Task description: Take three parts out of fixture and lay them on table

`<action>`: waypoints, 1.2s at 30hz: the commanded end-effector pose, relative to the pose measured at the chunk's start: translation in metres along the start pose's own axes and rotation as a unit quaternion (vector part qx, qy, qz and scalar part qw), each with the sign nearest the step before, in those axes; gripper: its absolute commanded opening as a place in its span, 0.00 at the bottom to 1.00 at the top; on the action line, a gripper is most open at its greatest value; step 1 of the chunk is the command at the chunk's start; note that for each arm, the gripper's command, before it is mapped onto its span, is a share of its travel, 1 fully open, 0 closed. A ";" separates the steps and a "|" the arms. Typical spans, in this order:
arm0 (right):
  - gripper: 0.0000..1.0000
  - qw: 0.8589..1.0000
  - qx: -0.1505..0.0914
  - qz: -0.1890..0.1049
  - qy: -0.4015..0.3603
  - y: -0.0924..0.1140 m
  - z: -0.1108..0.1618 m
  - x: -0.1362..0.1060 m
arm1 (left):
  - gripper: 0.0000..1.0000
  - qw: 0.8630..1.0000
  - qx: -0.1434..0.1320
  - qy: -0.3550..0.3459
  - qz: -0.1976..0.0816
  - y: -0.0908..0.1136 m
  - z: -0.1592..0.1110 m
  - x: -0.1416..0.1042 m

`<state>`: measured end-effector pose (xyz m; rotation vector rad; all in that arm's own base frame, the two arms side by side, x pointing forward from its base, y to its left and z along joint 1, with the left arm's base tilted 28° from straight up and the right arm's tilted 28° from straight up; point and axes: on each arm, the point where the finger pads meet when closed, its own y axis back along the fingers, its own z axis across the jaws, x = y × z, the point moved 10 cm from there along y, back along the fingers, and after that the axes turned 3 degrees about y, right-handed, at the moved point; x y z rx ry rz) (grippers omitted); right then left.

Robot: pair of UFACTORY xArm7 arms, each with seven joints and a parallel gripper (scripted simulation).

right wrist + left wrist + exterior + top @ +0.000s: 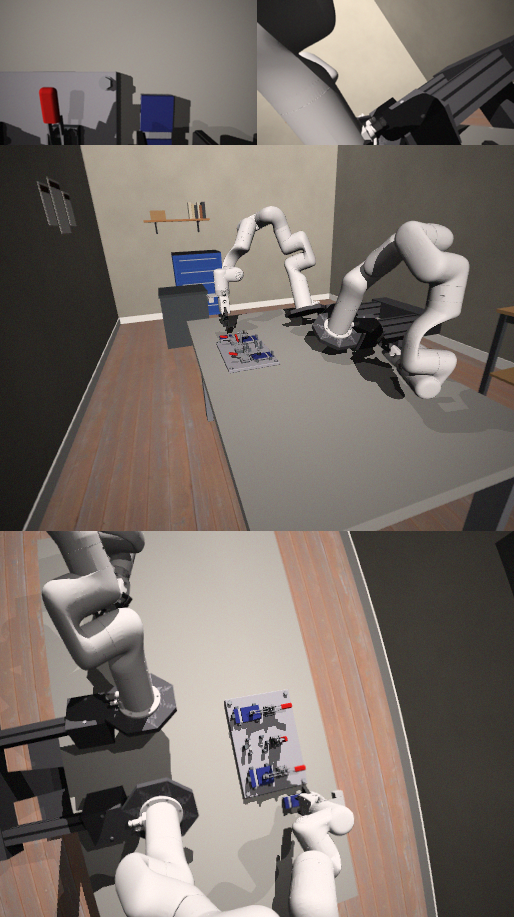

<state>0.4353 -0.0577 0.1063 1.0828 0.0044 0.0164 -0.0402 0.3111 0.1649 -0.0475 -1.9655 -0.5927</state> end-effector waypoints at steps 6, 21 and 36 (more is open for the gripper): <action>0.48 1.000 0.000 0.002 0.000 0.015 0.000 0.001 | 1.00 1.000 -0.001 0.001 -0.001 0.001 0.000 0.001; 0.48 1.000 0.000 0.002 0.000 0.071 -0.001 0.001 | 1.00 1.000 -0.001 0.001 -0.001 0.001 0.000 0.001; 0.48 1.000 0.000 0.002 0.000 0.110 -0.074 0.011 | 1.00 1.000 -0.001 0.001 -0.001 0.001 0.000 0.001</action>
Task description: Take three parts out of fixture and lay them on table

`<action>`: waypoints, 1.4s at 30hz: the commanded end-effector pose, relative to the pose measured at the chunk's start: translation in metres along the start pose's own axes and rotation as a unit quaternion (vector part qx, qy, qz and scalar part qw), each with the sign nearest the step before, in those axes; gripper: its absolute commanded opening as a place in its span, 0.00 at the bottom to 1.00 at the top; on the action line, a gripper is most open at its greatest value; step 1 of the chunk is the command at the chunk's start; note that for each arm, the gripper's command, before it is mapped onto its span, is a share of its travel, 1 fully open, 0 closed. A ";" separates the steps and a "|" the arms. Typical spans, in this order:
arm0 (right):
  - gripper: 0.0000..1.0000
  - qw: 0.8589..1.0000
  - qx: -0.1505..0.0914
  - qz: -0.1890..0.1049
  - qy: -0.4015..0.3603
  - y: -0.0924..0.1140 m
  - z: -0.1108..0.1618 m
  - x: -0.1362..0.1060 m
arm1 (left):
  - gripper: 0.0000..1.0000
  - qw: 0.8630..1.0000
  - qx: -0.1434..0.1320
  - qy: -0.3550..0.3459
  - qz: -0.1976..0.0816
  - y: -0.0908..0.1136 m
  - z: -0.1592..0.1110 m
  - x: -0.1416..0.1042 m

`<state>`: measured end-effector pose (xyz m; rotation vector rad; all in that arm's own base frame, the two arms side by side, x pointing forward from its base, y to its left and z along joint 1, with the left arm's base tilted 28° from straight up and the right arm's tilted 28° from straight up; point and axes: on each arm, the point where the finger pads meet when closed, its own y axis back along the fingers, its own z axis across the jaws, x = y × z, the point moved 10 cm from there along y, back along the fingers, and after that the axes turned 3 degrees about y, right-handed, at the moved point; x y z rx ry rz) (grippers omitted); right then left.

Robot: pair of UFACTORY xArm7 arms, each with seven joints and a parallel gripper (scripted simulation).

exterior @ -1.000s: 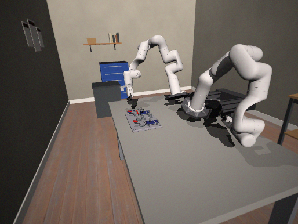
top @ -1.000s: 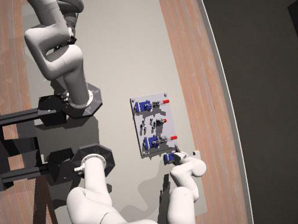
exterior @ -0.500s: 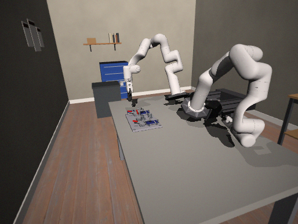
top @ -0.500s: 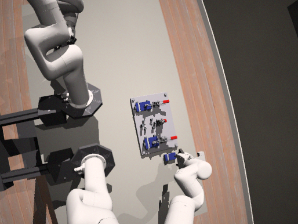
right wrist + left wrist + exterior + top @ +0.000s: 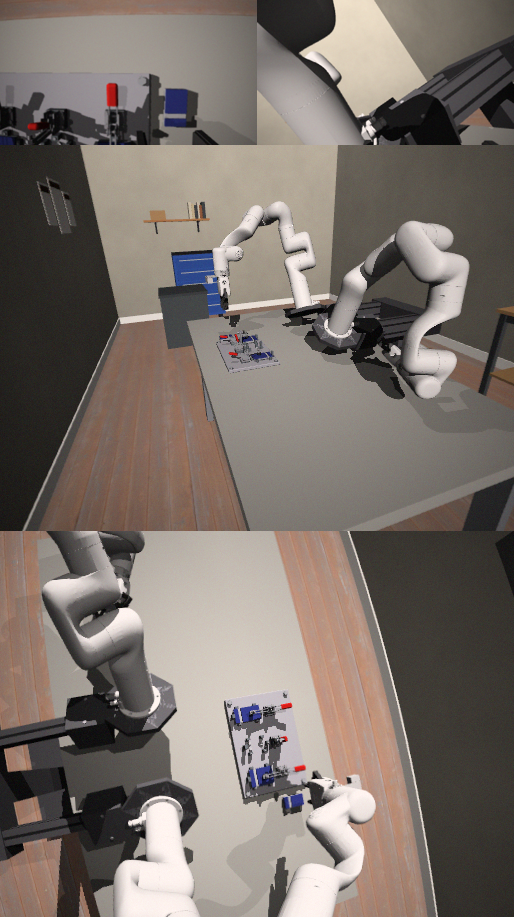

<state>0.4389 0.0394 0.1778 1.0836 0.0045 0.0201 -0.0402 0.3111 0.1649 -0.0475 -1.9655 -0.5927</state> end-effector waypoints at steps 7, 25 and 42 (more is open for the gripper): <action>0.48 1.000 0.000 0.000 -0.001 0.002 -0.066 0.011 | 1.00 1.000 -0.001 0.001 -0.001 0.001 0.000 0.001; 0.48 1.000 0.000 0.000 -0.001 0.002 -0.212 0.031 | 1.00 1.000 -0.001 0.001 -0.001 0.001 0.000 0.001; 0.48 1.000 0.000 0.000 -0.001 -0.057 -0.281 0.040 | 1.00 1.000 -0.001 0.001 -0.001 0.001 0.000 0.001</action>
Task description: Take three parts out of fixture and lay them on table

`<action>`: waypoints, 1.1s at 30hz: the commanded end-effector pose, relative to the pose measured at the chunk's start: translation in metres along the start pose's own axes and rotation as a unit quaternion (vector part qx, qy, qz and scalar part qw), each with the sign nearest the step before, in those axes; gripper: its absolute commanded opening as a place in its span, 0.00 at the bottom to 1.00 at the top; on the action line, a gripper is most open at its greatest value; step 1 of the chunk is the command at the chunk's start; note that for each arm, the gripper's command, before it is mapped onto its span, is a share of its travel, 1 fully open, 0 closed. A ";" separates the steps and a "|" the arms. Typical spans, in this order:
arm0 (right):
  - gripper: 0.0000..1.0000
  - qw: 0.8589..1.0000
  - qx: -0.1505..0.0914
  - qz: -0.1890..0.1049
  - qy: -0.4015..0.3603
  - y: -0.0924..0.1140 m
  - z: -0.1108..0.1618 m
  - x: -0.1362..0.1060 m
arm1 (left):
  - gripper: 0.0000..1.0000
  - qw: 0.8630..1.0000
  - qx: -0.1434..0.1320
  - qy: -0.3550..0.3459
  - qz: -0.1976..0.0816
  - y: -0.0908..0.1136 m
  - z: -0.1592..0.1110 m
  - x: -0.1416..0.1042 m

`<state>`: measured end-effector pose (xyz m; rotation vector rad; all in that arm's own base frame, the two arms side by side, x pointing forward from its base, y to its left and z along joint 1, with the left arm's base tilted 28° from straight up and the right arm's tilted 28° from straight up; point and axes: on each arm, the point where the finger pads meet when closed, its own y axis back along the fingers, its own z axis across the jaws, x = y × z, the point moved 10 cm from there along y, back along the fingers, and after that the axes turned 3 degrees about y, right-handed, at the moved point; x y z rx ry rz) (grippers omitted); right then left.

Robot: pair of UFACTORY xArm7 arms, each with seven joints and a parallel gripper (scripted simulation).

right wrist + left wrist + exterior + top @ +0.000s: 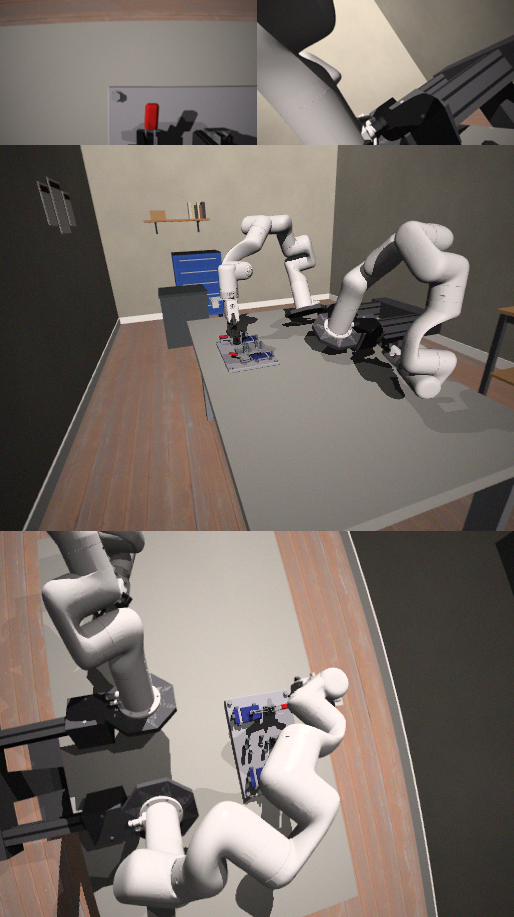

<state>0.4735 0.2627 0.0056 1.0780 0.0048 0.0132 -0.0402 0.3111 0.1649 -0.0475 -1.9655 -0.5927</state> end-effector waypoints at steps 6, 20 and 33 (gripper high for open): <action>0.48 1.000 0.003 0.003 0.001 -0.038 -0.004 0.002 | 1.00 1.000 -0.001 0.001 -0.001 0.001 0.000 0.001; 0.48 1.000 0.003 0.003 0.001 -0.070 -0.004 0.003 | 1.00 1.000 -0.001 0.001 -0.001 0.001 0.000 0.001; 0.48 1.000 0.003 0.003 0.001 -0.075 -0.004 0.003 | 1.00 1.000 -0.001 0.001 -0.001 0.001 0.000 0.001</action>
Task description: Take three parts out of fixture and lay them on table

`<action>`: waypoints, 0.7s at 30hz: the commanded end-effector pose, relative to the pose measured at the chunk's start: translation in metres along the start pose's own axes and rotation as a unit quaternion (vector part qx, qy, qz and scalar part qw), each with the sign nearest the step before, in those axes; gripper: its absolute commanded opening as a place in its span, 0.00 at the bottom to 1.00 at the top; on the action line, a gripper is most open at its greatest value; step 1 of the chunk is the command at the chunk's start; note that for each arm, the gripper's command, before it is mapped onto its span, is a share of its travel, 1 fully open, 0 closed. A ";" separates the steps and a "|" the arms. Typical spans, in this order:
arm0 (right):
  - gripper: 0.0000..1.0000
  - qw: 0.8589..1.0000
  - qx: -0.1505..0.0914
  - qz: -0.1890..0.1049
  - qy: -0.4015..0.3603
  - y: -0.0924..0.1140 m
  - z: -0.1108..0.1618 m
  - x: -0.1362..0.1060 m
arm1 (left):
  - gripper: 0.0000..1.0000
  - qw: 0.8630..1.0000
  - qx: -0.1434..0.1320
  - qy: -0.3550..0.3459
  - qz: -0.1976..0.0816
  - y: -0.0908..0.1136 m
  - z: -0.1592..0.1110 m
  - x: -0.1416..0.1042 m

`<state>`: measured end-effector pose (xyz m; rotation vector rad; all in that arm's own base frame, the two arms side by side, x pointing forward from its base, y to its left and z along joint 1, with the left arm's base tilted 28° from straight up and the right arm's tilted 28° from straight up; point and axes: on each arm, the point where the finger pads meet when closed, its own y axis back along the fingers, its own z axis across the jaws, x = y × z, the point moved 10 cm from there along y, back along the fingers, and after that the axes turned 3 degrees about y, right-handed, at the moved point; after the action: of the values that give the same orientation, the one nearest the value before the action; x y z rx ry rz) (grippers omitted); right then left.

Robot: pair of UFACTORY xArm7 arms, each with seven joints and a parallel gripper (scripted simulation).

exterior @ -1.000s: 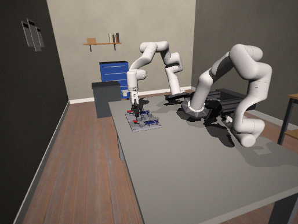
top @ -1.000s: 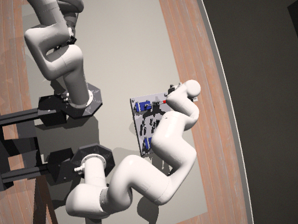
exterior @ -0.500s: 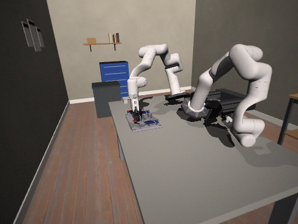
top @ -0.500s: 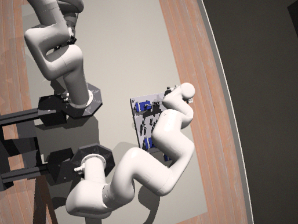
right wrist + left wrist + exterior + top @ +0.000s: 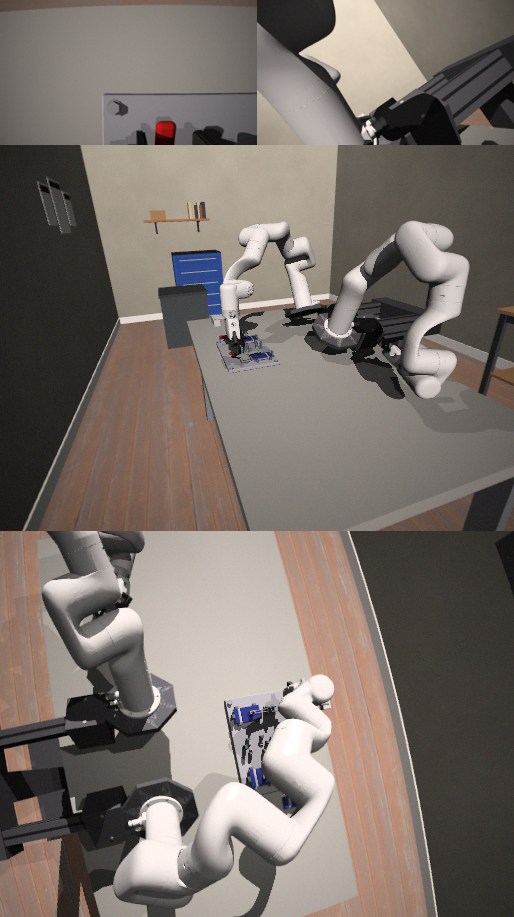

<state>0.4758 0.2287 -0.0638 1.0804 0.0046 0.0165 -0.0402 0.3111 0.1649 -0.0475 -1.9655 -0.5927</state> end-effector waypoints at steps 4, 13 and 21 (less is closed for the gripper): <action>0.48 1.000 0.002 0.002 0.000 0.002 -0.001 0.001 | 1.00 1.000 -0.001 0.001 -0.001 0.001 0.000 0.001; 0.48 1.000 0.002 0.002 0.000 0.002 -0.001 0.001 | 1.00 1.000 -0.001 0.001 -0.001 0.001 0.000 0.001; 0.48 1.000 0.002 0.002 0.000 -0.002 -0.001 0.001 | 1.00 1.000 -0.001 0.001 -0.001 0.001 0.000 0.001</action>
<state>0.4760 0.2281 -0.0654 1.0807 0.0045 0.0168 -0.0402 0.3111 0.1649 -0.0475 -1.9655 -0.5927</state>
